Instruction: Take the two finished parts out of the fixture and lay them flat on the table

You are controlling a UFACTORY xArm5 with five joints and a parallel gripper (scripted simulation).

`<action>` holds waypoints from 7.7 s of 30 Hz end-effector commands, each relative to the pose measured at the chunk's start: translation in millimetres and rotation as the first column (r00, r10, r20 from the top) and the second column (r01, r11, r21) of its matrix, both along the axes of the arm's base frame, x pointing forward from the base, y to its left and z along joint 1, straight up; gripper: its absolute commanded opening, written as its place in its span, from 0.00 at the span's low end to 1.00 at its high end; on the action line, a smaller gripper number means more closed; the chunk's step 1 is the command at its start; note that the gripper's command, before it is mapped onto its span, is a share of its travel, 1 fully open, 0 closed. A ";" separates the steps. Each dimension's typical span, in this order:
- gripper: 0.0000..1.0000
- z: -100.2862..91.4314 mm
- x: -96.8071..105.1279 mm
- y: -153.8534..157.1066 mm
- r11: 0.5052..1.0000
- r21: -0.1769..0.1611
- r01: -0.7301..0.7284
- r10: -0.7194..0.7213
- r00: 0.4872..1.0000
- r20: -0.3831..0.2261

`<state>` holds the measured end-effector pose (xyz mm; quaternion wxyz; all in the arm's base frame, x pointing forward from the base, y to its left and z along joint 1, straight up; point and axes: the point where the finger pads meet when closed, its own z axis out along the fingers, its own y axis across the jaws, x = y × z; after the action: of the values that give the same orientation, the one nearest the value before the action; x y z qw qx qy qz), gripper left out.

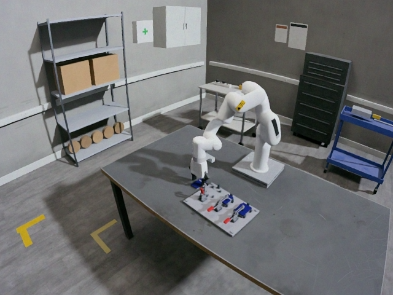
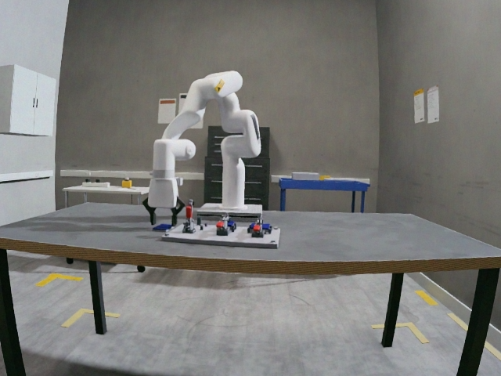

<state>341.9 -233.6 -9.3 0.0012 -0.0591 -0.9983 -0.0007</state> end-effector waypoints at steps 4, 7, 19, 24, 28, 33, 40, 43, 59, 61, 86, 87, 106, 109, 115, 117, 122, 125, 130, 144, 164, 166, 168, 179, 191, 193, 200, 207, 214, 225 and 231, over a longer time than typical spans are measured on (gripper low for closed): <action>0.82 16.2 1.0 -0.6 1.000 -0.002 0.000 0.000 1.000 0.003; 0.82 27.2 1.0 -0.6 1.000 -0.002 0.000 0.000 1.000 0.003; 0.82 67.8 1.1 -0.4 1.000 -0.002 0.000 0.000 1.000 0.003; 0.82 83.4 1.2 -0.3 1.000 -0.002 0.000 0.000 1.000 0.003; 0.82 91.3 1.2 -0.3 1.000 -0.002 0.000 0.000 1.000 0.003; 0.82 94.3 1.2 -0.3 1.000 -0.002 0.000 0.000 1.000 0.003; 0.82 95.5 1.2 -0.3 1.000 -0.002 0.000 0.000 1.000 0.003; 0.82 95.6 1.2 -0.3 1.000 -0.002 0.000 0.000 1.000 0.003; 0.48 110.6 1.3 -0.3 1.000 -0.002 0.000 0.000 1.000 0.003; 0.48 119.6 1.3 -0.2 1.000 -0.002 0.000 0.000 1.000 0.003; 0.48 187.9 1.5 0.8 1.000 -0.002 0.000 0.000 1.000 0.003; 0.48 187.9 1.7 2.4 1.000 -0.002 0.000 0.000 1.000 0.003; 0.48 187.1 23.2 184.0 1.000 -0.001 0.000 0.000 1.000 0.001; 0.48 187.0 26.4 210.3 1.000 -0.001 0.000 0.000 1.000 0.000; 0.48 186.9 28.6 229.0 1.000 -0.002 0.000 0.000 1.000 0.000; 0.48 186.9 28.6 229.0 1.000 -0.002 0.000 0.000 1.000 0.000; 0.48 186.9 28.6 229.0 1.000 -0.002 0.000 0.000 1.000 0.000; 0.48 186.9 28.6 229.1 1.000 -0.002 0.000 0.000 1.000 0.000; 0.48 186.9 28.6 229.2 1.000 -0.002 0.000 0.000 1.000 0.000; 0.48 170.0 28.6 229.2 1.000 -0.002 0.000 0.000 1.000 0.000; 0.48 126.8 29.3 228.9 1.000 -0.002 0.000 0.000 1.000 0.000; 0.48 126.8 32.0 228.6 1.000 -0.002 0.000 0.000 1.000 0.000; 0.48 126.8 32.0 228.6 1.000 -0.002 0.000 0.000 1.000 0.000; 0.48 126.7 90.2 221.7 1.000 -0.002 0.000 0.000 1.000 0.000; 0.48 126.6 156.3 213.9 1.000 -0.002 0.000 0.000 1.000 0.000; 0.48 126.6 164.0 213.0 1.000 -0.002 0.000 0.000 1.000 0.000; 0.48 126.6 173.9 211.8 1.000 -0.002 0.000 0.000 1.000 0.000; 0.48 125.8 173.9 211.8 1.000 -0.002 0.000 0.000 1.000 0.000; 0.48 115.2 173.9 211.8 1.000 -0.002 0.000 0.000 1.000 0.000; 0.48 86.1 173.8 211.7 1.000 -0.002 0.000 0.000 1.000 0.000; 0.48 68.0 173.8 211.6 1.000 -0.002 0.000 0.000 1.000 0.000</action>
<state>513.8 -21.9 66.6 0.0035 -0.0590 -0.9983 0.0001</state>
